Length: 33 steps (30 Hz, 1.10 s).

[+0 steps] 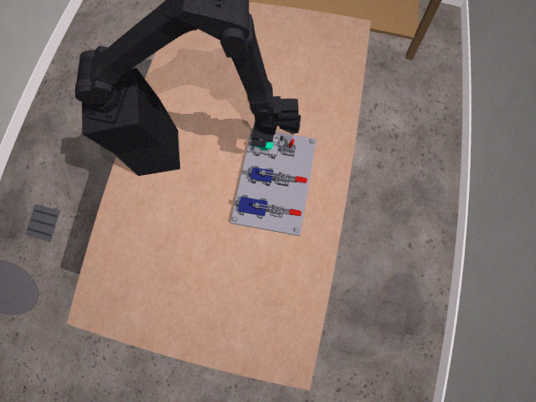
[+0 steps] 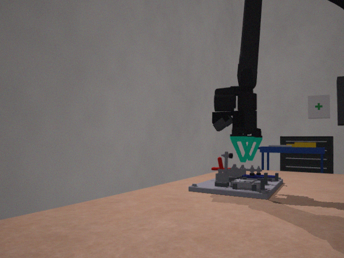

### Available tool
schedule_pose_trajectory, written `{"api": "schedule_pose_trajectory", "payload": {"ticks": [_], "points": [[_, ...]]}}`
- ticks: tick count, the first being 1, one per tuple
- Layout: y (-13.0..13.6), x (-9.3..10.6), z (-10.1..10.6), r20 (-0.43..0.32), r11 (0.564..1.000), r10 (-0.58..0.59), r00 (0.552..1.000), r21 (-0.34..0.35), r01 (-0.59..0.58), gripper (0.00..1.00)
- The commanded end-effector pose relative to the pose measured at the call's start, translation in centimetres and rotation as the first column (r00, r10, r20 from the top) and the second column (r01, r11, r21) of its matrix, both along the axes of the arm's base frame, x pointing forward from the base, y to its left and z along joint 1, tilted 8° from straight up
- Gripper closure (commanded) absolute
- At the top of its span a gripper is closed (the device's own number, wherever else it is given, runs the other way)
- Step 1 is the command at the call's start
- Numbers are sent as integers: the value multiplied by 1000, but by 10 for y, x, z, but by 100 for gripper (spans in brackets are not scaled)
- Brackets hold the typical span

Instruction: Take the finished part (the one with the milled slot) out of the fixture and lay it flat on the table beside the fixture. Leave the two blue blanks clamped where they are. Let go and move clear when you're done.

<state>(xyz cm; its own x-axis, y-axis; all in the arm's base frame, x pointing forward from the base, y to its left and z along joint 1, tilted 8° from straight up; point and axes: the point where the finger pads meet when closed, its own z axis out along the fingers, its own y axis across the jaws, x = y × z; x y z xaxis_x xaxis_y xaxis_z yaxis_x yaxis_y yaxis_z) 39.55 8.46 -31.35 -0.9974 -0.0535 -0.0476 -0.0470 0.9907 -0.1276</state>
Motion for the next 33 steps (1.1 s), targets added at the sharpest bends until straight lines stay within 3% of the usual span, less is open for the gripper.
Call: {"api": "schedule_pose_trajectory", "payload": {"ticks": [1, 17, 33], "points": [[-6, 5, -15, 8, 1000, -5, 1000, 0, 5, 8], [-11, 4, -45, 6, 1000, -8, 1000, 0, 8, 8], [-8, 9, -39, 18, 1000, -4, 1000, 3, 4, 8]]}}
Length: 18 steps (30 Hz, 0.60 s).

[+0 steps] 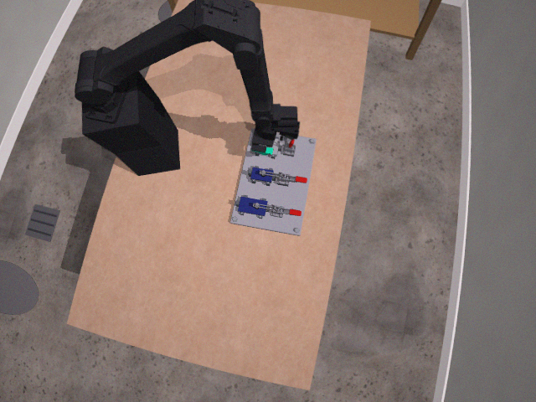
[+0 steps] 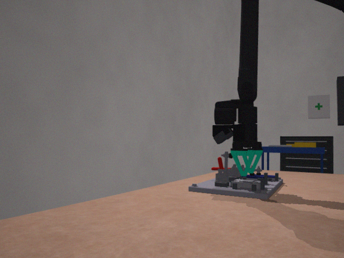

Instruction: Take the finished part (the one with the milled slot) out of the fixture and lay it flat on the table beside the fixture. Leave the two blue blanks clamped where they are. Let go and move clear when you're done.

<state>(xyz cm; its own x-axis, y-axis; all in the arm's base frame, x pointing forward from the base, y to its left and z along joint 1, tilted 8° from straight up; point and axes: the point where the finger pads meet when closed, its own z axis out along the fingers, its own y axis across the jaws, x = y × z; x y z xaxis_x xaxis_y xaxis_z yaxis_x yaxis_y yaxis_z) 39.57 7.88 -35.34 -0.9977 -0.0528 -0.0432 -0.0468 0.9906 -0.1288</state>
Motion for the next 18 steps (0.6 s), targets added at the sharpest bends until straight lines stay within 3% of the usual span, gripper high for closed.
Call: {"api": "schedule_pose_trajectory", "payload": {"ticks": [1, 18], "points": [[-2, 9, 2, 23, 1000, -3, 1000, 5, 3, 8], [0, 15, 10, 38, 1000, -1, 999, 9, 0, 8]]}}
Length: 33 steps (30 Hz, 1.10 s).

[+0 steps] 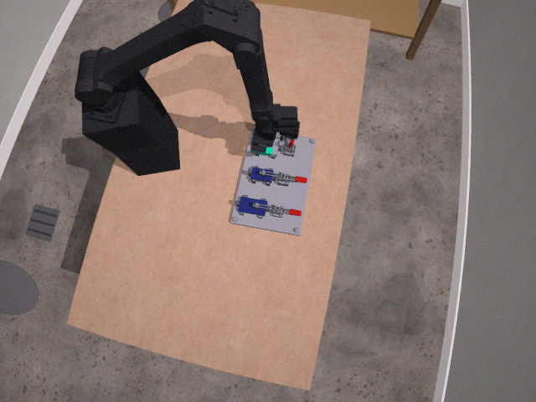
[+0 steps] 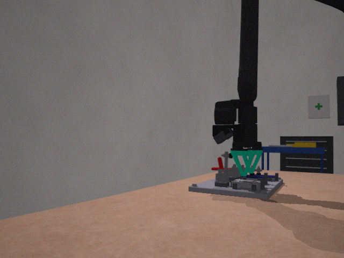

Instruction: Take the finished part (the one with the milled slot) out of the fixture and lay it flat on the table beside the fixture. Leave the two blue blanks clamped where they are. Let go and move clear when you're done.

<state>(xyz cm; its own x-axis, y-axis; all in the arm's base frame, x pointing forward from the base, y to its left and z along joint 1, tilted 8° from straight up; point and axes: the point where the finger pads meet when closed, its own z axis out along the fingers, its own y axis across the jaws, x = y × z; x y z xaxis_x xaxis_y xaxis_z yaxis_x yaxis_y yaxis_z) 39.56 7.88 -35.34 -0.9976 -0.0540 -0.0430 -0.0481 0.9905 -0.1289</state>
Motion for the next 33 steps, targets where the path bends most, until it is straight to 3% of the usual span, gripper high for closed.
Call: {"api": "schedule_pose_trajectory", "payload": {"ticks": [1, 13, 18, 33], "points": [[0, 15, 10, 38, 1000, -2, 999, 9, 1, 8], [-1, 12, 8, 32, 1000, -1, 999, 7, 1, 8], [-5, 2, -6, 9, 1000, -3, 1000, 2, 3, 8], [-7, 5, -19, 12, 1000, -4, 1000, 2, 4, 8]]}}
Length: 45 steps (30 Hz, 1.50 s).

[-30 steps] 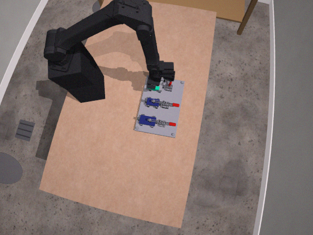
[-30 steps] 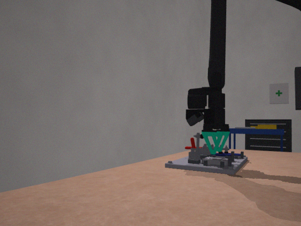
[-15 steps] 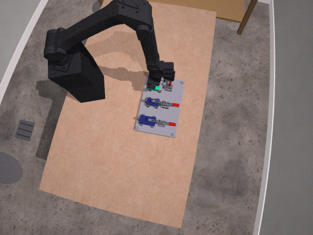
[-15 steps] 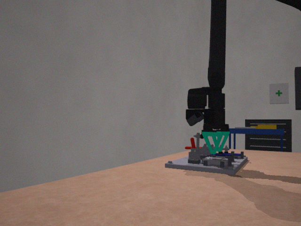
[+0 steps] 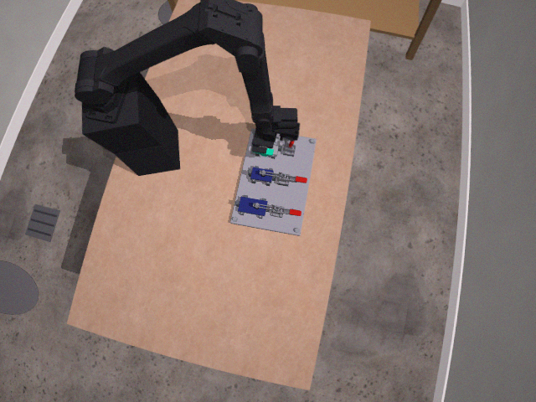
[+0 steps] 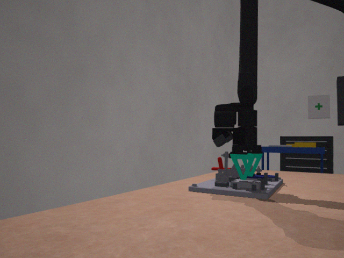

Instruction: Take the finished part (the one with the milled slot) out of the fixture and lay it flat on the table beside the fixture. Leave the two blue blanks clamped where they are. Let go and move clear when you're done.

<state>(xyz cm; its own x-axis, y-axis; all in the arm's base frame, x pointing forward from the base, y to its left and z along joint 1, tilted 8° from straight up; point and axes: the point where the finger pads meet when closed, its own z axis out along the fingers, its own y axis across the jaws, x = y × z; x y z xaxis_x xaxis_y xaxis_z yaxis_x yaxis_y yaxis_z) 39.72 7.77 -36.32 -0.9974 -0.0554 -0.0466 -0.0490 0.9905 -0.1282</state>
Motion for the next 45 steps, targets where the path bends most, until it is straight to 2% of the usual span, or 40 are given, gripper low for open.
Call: {"api": "schedule_pose_trajectory", "payload": {"ticks": [1, 18, 45], "points": [[-6, 3, -11, 8, 1000, -5, 1000, 1, 5, 8], [-8, 3, -25, 8, 1000, -6, 1000, 1, 6, 8], [-8, 3, -27, 5, 1000, -6, 1000, 1, 6, 8]]}}
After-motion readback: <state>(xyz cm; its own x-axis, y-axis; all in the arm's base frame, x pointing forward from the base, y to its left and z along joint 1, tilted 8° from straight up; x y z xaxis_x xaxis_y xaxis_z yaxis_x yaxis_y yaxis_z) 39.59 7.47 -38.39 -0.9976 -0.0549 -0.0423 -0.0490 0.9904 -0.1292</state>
